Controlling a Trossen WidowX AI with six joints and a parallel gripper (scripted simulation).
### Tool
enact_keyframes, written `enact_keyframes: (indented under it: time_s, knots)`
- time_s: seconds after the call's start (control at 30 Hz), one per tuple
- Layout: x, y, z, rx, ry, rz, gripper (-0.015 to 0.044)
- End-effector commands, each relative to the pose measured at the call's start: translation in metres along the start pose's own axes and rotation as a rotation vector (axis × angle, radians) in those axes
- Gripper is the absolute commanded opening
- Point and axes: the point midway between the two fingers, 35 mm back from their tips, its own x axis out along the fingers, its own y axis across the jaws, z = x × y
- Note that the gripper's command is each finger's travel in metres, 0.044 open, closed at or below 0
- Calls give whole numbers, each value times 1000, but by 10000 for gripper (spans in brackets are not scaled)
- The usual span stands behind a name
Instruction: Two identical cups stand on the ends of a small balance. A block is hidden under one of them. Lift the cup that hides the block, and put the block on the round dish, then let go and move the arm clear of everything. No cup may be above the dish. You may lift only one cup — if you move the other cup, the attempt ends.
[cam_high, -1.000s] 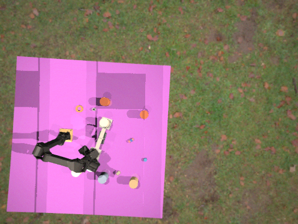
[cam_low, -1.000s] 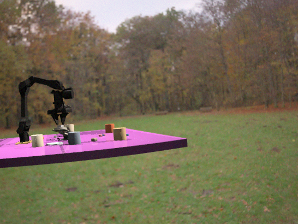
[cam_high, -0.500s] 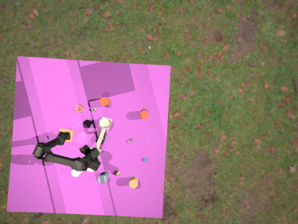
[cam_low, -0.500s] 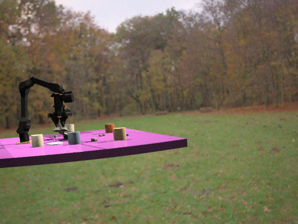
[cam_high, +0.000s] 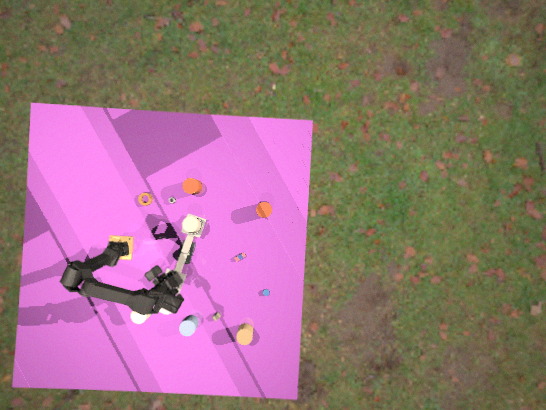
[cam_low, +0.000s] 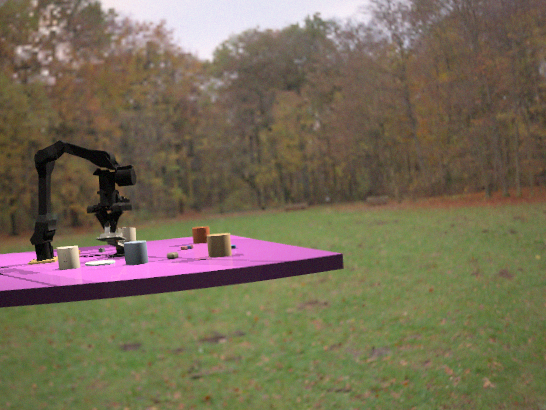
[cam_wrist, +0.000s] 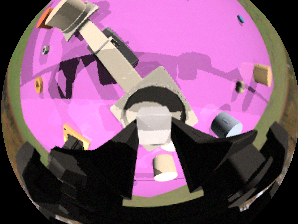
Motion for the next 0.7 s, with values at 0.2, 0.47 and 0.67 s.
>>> enact_keyframes:
  time_s: [0.2, 0.47, 0.67]
  knots:
    - [-41, -4, 2, 3, -5, -10, 0]
    - [-75, -2, 1, 3, -5, -10, 0]
    - [-82, -4, -3, 3, -4, -10, 0]
